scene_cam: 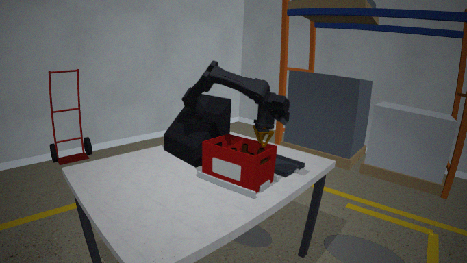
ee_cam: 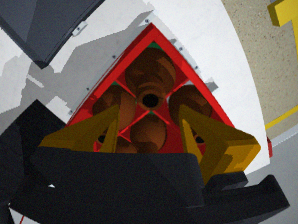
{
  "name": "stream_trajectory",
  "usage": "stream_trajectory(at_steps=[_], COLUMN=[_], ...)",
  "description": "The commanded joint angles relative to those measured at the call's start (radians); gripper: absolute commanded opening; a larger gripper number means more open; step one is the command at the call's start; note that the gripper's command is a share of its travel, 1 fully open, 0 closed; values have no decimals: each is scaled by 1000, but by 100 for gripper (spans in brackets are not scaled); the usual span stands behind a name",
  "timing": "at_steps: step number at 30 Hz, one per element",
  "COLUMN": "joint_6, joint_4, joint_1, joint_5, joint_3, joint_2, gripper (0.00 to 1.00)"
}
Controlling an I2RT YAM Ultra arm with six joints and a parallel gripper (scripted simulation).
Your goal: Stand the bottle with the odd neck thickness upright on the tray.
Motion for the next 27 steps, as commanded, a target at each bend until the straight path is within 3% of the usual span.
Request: stream_trajectory(at_steps=[1, 27], joint_6=[-4, -6], joint_4=[13, -12], joint_1=[20, 17], joint_5=[-4, -3], joint_3=[-4, 31], joint_2=[-30, -9], gripper=[61, 61])
